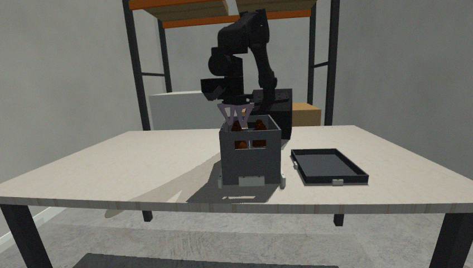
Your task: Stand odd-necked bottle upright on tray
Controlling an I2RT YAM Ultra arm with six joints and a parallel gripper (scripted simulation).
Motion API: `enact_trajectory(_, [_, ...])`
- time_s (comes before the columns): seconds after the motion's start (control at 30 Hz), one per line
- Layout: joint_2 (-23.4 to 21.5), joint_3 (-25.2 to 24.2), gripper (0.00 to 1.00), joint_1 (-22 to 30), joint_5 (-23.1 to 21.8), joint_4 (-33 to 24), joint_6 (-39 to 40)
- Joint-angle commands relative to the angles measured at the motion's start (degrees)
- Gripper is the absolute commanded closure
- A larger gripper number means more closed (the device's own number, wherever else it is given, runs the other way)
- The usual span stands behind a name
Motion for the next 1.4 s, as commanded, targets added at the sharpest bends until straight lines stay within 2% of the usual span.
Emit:
enact_trajectory(0.0, [-0.64,1.56,0.39,0.35,0.49,0.66,0.26])
enact_trajectory(0.77, [0.33,1.84,0.39,0.41,0.51,-0.03,0.29])
enact_trajectory(0.9, [0.06,2.0,0.39,0.44,0.51,-0.43,0.31])
enact_trajectory(0.93, [-1.28,1.98,0.39,0.44,0.5,-0.47,0.32])
enact_trajectory(1.37, [-0.7,2.23,0.39,0.48,0.51,-0.35,0.34])
